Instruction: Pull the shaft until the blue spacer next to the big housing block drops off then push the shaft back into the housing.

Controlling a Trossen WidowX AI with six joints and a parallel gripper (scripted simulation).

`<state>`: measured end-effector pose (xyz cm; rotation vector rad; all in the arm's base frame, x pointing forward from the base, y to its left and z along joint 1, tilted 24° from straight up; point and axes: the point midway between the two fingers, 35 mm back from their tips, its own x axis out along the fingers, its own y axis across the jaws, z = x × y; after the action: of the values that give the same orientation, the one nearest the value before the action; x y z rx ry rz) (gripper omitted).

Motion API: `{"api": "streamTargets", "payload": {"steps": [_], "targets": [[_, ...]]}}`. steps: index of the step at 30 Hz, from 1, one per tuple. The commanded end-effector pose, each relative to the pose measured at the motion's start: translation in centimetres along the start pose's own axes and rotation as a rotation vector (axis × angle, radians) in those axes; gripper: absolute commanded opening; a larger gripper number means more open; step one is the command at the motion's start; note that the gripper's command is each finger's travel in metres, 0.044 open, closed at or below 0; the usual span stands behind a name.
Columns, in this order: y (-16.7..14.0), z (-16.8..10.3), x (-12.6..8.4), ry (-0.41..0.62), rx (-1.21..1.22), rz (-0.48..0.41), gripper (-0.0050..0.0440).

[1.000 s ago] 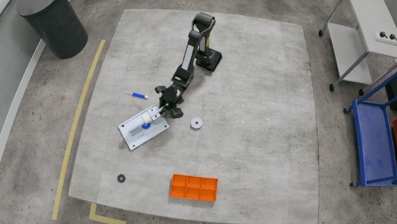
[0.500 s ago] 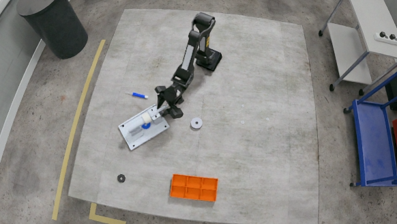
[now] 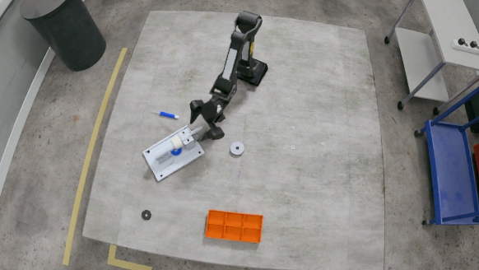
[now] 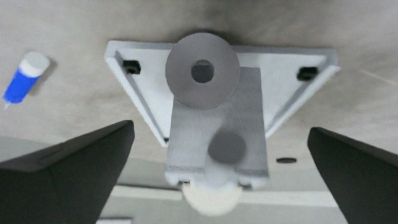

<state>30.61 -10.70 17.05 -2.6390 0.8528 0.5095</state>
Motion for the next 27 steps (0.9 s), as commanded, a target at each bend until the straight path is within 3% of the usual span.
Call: {"api": "streamTargets", "payload": {"steps": [1, 7, 10, 18, 27], "targets": [[0.0, -0.7, -3.5, 0.033, 0.014, -0.01, 0.044], [0.0, -1.1, -4.2, 0.044, 0.019, -0.015, 0.044], [0.3, 0.0, -4.5, 0.03, 0.023, -0.012, 0.044], [2.6, 4.1, -9.0, 0.033, 0.038, -0.018, 0.044], [4.1, 6.3, -10.2, 0.026, 0.01, -0.007, 0.044]]}}
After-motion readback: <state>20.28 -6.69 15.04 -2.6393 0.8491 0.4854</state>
